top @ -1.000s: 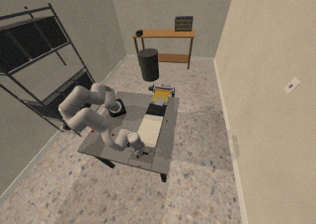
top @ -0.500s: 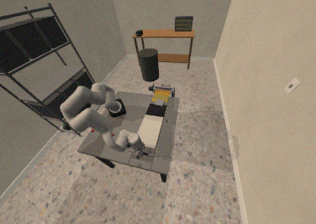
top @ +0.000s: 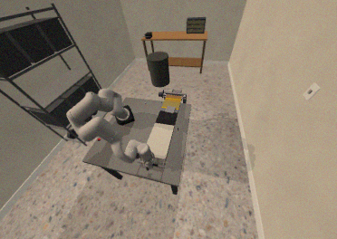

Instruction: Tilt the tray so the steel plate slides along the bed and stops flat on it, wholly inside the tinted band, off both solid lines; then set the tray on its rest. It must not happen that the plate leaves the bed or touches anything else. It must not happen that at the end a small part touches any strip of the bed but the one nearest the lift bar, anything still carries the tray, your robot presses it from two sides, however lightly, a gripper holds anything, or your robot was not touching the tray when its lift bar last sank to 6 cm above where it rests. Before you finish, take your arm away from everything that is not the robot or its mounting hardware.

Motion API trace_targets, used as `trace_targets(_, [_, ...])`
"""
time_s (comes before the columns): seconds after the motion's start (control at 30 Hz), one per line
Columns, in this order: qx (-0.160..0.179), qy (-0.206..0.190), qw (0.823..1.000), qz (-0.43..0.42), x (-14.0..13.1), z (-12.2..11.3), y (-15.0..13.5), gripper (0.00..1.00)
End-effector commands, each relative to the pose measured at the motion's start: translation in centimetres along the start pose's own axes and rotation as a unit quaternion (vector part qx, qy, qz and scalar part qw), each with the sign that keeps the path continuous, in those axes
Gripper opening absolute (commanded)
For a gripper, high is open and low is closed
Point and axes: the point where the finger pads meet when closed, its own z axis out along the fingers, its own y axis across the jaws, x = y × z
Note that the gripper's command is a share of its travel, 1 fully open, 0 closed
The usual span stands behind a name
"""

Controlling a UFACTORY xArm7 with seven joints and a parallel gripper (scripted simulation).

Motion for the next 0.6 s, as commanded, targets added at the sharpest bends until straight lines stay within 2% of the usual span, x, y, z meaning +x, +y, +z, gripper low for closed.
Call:
trace_targets(0.0, [-0.002, -0.002, 1.0, 0.002, -0.2, -5.8, 0.5, 0.0])
trace_targets(0.03, [-0.002, -0.002, 1.0, 0.002, -0.2, -6.3, 0.6, 0.0])
trace_targets(0.07, [-0.002, -0.002, 1.0, 0.002, -0.2, -5.8, 0.5, 0.0])
trace_targets(0.17, [-0.002, -0.002, 1.0, 0.002, -0.2, -0.6, 0.0, 0.0])
trace_targets(0.23, [-0.002, -0.002, 1.0, 0.002, -0.2, 1.3, -0.2, 0.0])
trace_targets(0.43, [-0.002, -0.002, 1.0, 0.002, -0.2, 1.0, -0.1, 0.0])
trace_targets(0.57, [-0.002, -0.002, 1.0, 0.002, -0.2, -5.6, 0.5, 0.0])
